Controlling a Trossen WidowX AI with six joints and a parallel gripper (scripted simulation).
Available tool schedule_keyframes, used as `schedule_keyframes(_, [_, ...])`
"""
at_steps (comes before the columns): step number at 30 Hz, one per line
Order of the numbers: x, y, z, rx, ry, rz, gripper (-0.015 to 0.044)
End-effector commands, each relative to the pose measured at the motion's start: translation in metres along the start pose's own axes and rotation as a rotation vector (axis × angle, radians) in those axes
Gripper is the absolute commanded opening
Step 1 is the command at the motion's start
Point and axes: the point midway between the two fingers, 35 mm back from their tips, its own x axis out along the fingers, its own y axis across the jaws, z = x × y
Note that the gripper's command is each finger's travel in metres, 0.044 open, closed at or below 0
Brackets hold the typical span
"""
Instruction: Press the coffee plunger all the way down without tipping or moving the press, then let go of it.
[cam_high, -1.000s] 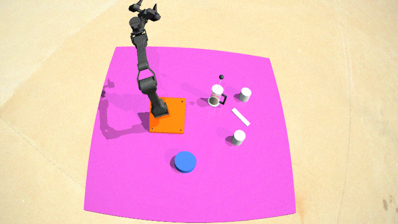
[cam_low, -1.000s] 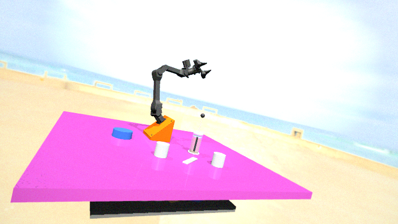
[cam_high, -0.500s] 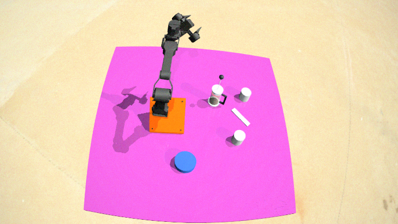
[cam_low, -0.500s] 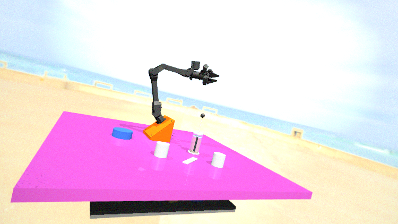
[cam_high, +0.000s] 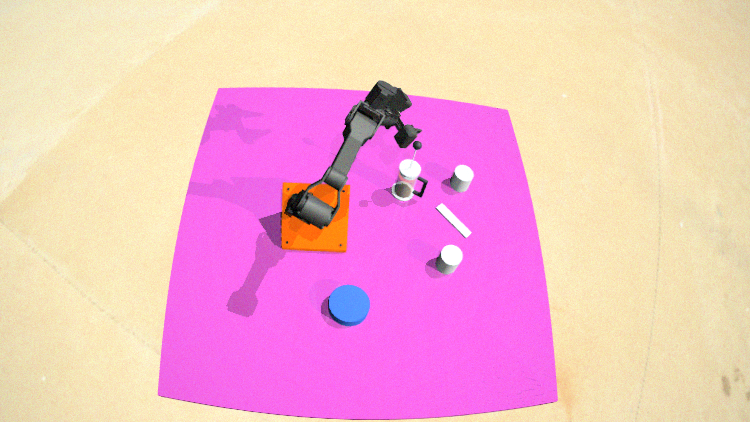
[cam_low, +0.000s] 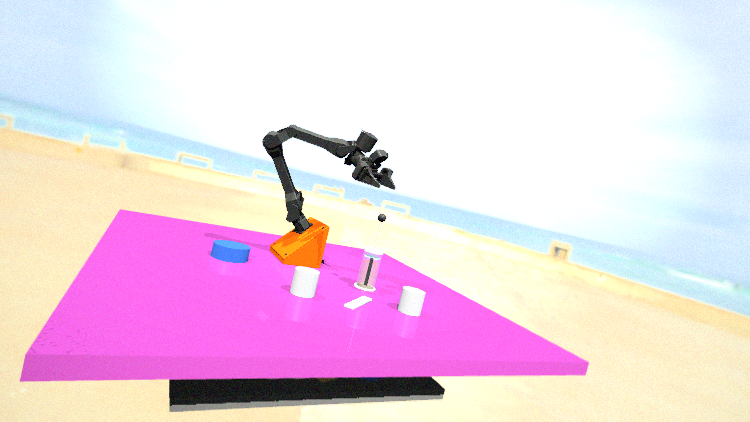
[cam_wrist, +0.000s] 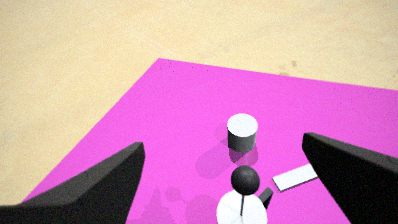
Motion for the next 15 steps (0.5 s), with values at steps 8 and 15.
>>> schedule_keyframes(8, [0.027,-0.025,-0.059,-0.059,0.063,-0.050,0.0440])
schedule_keyframes(15, [0.033,-0.027,-0.074,-0.060,0.063,-0.050,0.0440])
